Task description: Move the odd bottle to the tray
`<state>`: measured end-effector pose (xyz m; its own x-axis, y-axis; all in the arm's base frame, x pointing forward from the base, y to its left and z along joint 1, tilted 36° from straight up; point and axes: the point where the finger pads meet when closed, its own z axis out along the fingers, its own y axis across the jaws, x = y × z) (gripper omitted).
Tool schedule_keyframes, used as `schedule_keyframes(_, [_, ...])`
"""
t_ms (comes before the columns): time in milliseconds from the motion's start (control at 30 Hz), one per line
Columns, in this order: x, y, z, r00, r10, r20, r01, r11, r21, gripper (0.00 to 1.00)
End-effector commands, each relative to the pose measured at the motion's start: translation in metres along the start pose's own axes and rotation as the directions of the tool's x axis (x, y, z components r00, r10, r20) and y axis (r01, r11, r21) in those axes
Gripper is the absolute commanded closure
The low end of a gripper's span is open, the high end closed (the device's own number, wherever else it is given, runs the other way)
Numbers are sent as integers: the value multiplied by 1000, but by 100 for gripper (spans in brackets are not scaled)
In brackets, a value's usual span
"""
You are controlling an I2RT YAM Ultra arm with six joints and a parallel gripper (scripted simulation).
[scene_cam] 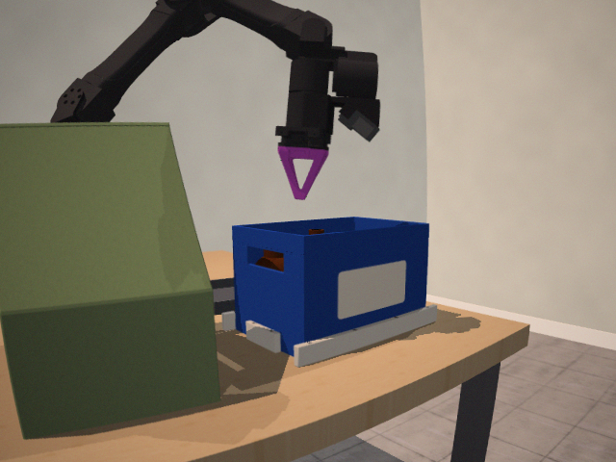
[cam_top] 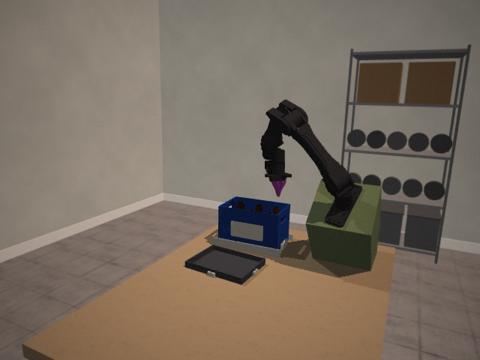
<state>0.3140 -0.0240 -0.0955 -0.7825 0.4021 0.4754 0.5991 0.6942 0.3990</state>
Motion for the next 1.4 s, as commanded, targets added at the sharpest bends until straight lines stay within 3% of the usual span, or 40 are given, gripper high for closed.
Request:
schedule_keyframes(0, [-15, 2, -14, 993, -68, 101, 70, 997, -22, 100])
schedule_keyframes(567, [-15, 1, -14, 993, -68, 101, 70, 997, -22, 100])
schedule_keyframes(600, [-27, 7, -24, 987, -87, 138, 90, 996, -19, 39])
schedule_keyframes(1367, [-27, 7, -23, 987, -86, 137, 90, 996, -19, 39])
